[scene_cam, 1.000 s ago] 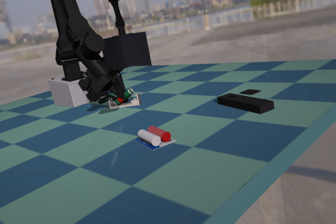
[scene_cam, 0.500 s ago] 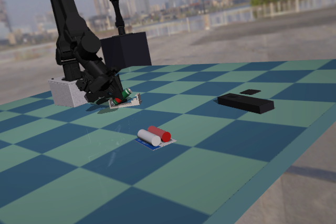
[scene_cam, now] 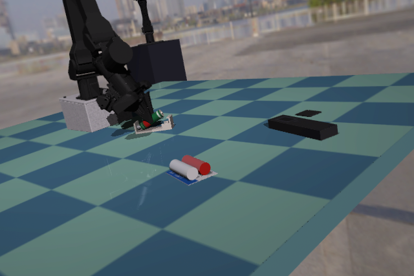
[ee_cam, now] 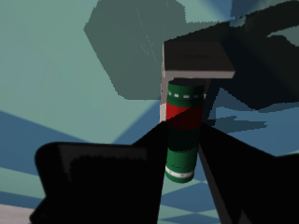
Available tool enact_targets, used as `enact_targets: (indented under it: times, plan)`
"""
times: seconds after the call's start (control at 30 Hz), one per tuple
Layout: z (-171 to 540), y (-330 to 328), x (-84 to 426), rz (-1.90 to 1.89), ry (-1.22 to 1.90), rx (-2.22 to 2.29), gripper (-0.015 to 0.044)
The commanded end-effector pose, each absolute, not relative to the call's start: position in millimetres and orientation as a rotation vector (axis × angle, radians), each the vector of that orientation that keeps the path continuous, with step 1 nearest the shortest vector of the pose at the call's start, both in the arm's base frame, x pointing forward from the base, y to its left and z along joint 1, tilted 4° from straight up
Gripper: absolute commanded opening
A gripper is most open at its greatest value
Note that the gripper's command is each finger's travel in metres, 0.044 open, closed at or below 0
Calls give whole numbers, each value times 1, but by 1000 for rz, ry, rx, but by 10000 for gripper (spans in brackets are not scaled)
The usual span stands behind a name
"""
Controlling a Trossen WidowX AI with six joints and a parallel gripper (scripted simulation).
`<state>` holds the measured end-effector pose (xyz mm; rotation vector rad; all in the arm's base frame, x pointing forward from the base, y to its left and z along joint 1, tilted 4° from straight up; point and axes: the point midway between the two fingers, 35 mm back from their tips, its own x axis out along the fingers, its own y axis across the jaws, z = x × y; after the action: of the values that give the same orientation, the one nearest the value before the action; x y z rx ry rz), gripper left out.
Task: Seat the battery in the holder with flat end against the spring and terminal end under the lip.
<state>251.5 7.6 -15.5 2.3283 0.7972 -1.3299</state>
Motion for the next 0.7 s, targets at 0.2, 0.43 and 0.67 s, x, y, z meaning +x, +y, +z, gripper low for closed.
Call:
enact_targets:
  times: [0.2, 0.43, 0.67]
  plan:
    - [-22, 8, 252, -1452, 775, 2250, 70]
    - [-23, 9, 254, -1513, 761, 2205, 70]
    - [-24, 10, 255, -1572, 744, 2159, 70]
